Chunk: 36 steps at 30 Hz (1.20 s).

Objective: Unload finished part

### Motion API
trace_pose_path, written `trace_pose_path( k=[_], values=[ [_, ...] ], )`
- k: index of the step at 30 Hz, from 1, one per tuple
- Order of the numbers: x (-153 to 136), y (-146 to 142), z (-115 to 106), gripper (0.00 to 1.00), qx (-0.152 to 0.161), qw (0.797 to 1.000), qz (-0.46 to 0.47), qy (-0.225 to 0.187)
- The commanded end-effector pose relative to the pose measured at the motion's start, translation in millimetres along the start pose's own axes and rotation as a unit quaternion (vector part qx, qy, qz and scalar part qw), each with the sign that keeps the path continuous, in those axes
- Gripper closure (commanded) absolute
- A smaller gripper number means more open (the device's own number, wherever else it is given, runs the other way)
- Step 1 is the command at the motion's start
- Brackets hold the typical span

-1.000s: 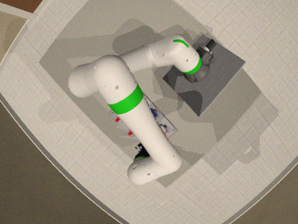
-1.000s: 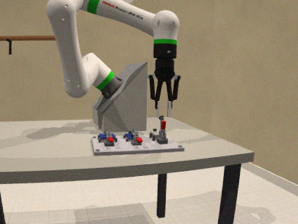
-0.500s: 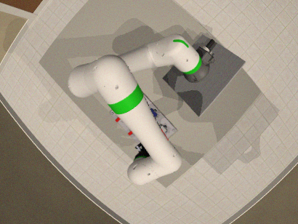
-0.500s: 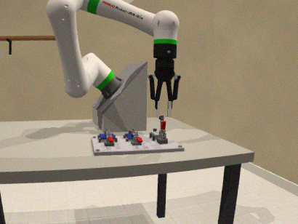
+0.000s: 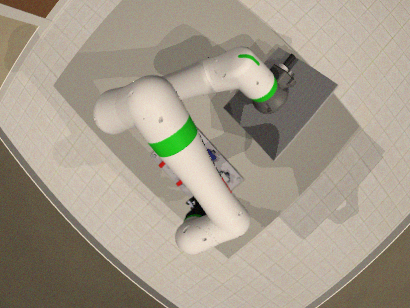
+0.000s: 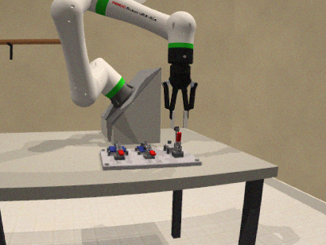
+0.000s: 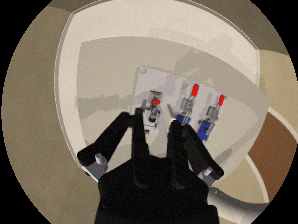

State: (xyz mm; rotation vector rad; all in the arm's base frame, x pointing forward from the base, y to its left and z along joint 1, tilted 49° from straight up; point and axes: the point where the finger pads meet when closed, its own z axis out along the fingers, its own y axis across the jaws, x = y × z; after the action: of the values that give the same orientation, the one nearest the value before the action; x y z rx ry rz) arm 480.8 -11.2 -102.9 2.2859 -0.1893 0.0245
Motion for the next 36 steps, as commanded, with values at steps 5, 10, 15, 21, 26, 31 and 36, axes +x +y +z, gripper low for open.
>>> trace_pose_path(
  k=[5, 10, 15, 21, 26, 31, 36],
  values=[
    [0, 0, 0, 0.42, 0.000, 1.000, 0.000, 0.000],
    [0, 0, 2, 0.42, 0.000, 1.000, 0.000, 0.000],
    [0, 0, 6, 0.42, 0.000, 1.000, 0.000, 0.000],
    [0, 0, 9, 0.42, 0.000, 1.000, 0.000, 0.000],
    [0, 0, 11, 0.42, 0.000, 1.000, 0.000, 0.000],
    [0, 0, 12, 0.42, 0.000, 1.000, 0.000, 0.000],
    [-2, 0, 12, 0.42, 0.000, 1.000, 0.000, 0.000]
  ],
)
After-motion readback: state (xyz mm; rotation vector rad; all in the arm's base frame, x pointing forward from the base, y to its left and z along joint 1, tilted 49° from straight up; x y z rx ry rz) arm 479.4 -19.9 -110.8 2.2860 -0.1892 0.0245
